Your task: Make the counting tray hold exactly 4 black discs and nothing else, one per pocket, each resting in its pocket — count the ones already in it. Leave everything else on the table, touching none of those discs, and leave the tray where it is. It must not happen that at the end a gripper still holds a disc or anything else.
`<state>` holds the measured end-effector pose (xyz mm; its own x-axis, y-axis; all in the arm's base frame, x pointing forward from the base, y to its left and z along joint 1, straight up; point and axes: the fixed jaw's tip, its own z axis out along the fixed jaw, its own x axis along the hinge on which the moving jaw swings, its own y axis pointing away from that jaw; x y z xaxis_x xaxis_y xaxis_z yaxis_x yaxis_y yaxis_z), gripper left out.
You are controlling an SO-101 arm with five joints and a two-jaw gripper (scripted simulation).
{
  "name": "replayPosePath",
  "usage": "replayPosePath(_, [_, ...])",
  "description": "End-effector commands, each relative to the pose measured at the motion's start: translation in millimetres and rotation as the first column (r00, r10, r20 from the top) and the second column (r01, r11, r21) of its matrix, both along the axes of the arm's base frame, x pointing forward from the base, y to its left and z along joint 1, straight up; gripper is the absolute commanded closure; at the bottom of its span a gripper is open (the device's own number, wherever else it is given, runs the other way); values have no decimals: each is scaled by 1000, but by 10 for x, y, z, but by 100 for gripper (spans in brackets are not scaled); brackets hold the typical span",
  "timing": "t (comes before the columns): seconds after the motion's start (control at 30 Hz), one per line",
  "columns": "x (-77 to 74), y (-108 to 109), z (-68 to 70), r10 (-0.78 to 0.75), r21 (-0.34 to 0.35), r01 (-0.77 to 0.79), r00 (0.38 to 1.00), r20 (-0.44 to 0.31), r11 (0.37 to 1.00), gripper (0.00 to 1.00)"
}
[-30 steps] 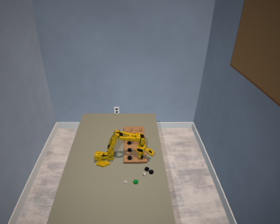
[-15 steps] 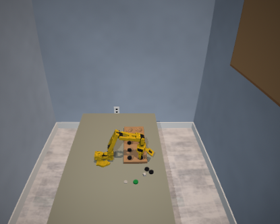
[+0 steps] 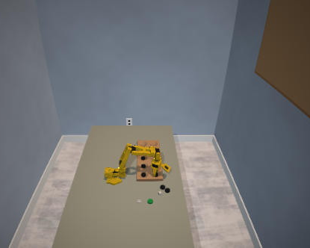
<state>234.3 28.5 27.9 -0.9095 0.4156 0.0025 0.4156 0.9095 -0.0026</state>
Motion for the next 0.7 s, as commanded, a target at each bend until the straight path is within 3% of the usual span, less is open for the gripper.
replayPosePath(0.0, [103, 23, 195, 3, 9, -4, 997, 81, 1000, 76])
replayPosePath(0.4, [94, 46, 430, 3, 9, -4, 997, 81, 1000, 76])
replayPosePath(0.67, [88, 50, 471, 3, 10, -4, 997, 81, 1000, 76])
